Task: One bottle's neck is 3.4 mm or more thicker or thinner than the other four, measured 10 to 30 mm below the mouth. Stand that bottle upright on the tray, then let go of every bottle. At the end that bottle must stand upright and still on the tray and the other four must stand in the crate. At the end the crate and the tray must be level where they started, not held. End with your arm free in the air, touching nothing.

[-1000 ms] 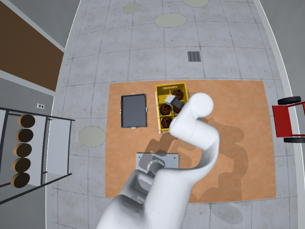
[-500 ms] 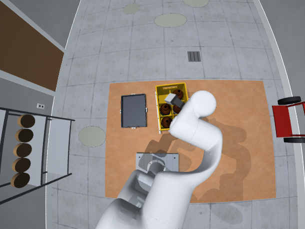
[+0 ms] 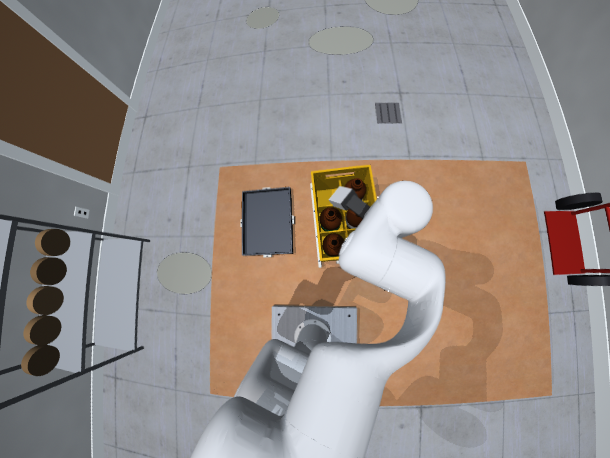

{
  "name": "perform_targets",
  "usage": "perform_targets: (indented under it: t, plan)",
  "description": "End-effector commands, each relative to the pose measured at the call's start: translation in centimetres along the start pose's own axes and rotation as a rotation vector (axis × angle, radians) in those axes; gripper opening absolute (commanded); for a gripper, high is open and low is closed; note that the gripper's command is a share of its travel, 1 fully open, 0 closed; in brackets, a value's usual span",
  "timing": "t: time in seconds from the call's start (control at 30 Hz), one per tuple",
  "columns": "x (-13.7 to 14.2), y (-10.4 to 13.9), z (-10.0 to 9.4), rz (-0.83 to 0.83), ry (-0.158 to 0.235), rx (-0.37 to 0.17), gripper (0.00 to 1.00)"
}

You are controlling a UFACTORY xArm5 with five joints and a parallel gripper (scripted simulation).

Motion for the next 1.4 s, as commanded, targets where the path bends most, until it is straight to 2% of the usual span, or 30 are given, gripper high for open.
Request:
perform_targets:
  t: [0.0,0.6,0.83,1.0,1.03,1.37]
  plan:
    - [0.1,0.0,-0.1,0.000,0.004,0.000,0.00]
    - [0.0,-0.1,-0.1,0.000,0.004,0.000,0.00]
    - [-4.5,-6.0,-0.1,0.000,0.003,-0.006,0.00]
    - [-5.2,-6.7,0.0,0.000,0.003,-0.007,0.00]
    - [-5.2,-6.7,0.0,0.000,0.003,-0.007,0.65]
    - [-5.2,-6.7,0.0,0.000,0.003,-0.007,0.65]
Point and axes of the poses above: the point where the finger pads meet when closed, its own z axis out along the fingers, its own x axis across the jaws, y = z × x, the point moved 3 cm from there along -z, back along the fingers, and after that the axes turned 10 degrees about -z, right-handed, at the moved point
